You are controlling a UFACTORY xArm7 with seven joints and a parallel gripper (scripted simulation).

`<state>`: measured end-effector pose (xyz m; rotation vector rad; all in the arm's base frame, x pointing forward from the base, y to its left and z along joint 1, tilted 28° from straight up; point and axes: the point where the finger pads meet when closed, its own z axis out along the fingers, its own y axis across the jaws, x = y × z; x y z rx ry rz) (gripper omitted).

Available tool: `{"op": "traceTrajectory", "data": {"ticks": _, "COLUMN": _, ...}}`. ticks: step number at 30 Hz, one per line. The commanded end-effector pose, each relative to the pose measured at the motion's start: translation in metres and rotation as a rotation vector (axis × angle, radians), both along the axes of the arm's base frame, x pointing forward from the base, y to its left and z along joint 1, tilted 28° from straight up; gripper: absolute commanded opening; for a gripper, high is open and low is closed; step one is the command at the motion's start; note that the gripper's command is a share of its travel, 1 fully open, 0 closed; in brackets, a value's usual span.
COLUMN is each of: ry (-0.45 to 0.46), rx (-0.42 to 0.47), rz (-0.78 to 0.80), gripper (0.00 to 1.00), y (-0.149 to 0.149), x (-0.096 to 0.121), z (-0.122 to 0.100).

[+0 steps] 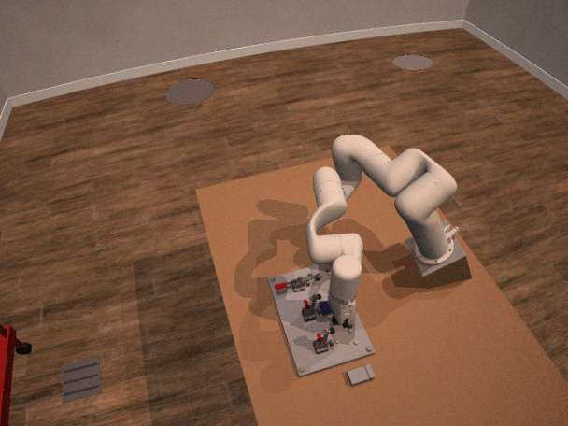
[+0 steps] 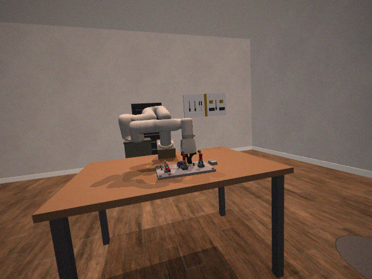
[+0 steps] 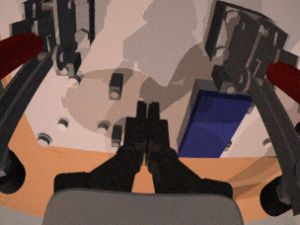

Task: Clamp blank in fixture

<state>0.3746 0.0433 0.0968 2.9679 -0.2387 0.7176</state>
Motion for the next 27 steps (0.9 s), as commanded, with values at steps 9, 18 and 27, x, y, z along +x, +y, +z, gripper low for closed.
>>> {"op": "traceTrajectory", "data": {"ticks": 9, "ry": -0.004, "rx": 0.0, "rz": 0.001, "gripper": 0.0, "y": 0.004, "x": -0.015, "z": 0.032}}
{"op": "traceTrajectory", "data": {"ticks": 18, "ry": -0.004, "rx": 0.0, "rz": 0.001, "gripper": 0.47, "y": 0.004, "x": -0.016, "z": 0.033}}
{"op": "traceTrajectory", "data": {"ticks": 27, "ry": -0.004, "rx": 0.0, "rz": 0.001, "gripper": 0.47, "y": 0.01, "x": -0.039, "z": 0.079}}
